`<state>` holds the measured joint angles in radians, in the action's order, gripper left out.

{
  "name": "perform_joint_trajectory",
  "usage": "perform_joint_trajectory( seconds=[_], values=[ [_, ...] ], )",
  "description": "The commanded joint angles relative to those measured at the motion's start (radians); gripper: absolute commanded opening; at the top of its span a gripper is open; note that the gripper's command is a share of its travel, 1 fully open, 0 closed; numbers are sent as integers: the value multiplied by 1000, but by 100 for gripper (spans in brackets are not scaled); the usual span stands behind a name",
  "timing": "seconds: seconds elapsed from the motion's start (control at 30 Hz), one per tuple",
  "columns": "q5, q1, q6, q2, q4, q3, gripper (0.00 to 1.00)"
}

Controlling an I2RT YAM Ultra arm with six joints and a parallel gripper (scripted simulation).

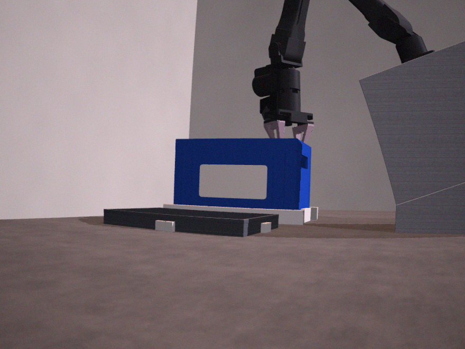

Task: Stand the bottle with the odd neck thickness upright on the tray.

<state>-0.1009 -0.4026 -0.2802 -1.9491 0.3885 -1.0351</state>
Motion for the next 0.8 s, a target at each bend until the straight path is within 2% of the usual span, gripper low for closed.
perform_joint_trajectory(
  seconds=[0.0,0.2,0.27,0.3,0.6,0.77],
  values=[
    [10,8,-5,4,-35,-8,61],
    [10,8,-7,-26,-51,-9,61],
    [10,8,-7,-26,-51,-9,61],
    [10,9,-6,8,-53,-9,61],
    [10,7,-6,-34,-63,-11,61],
    [10,7,-6,-20,-63,-11,61]
  ],
)
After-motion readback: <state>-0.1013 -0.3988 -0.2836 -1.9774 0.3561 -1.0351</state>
